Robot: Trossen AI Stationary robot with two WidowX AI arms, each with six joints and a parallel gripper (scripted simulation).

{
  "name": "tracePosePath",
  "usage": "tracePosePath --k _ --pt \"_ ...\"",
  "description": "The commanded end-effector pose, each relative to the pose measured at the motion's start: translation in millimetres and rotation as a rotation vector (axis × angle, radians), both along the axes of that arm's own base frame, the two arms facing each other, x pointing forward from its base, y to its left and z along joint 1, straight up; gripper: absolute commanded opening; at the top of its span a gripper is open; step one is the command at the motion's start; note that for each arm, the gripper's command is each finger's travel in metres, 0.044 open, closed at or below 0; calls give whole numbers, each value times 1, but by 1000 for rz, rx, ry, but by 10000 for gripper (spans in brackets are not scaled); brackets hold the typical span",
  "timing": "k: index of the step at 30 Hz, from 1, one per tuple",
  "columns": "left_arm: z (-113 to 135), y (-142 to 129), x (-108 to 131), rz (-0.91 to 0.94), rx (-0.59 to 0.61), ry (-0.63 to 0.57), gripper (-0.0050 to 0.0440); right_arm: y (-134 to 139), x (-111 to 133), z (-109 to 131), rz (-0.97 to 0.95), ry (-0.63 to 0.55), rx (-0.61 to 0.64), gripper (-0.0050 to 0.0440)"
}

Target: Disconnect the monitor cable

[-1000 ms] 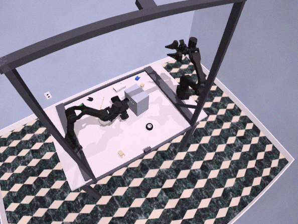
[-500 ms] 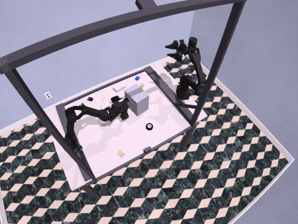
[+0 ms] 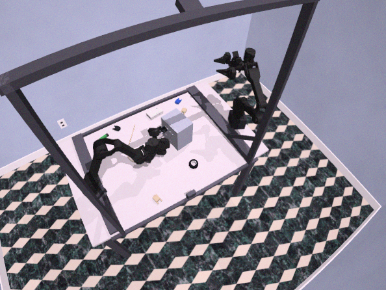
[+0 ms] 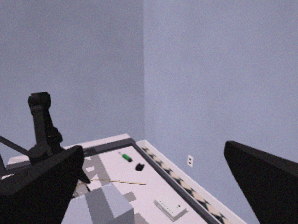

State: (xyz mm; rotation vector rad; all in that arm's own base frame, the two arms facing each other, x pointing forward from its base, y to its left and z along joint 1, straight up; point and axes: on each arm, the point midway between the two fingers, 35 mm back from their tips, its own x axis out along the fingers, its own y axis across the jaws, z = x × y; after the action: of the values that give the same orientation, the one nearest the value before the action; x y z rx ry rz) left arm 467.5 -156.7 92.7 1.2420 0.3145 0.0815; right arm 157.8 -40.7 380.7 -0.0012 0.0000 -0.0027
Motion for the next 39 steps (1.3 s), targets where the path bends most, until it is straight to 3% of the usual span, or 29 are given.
tracePosePath --k 1,7,13,15,27,39 --pt "8 0 -3 17 98 -58 440 1 0 3 3 -1 -4 440" --pt "7 0 -5 29 156 -71 440 1 0 3 3 -1 -4 440" --pt "7 0 -5 29 156 -71 296 1 0 3 3 -1 -4 440" --pt "7 0 -5 29 156 -71 296 1 0 3 3 -1 -4 440" --pt "7 0 -5 29 156 -71 8 1 0 3 3 -1 -4 440" --pt "8 0 -5 29 110 -55 0 1 0 3 3 -1 -4 440"
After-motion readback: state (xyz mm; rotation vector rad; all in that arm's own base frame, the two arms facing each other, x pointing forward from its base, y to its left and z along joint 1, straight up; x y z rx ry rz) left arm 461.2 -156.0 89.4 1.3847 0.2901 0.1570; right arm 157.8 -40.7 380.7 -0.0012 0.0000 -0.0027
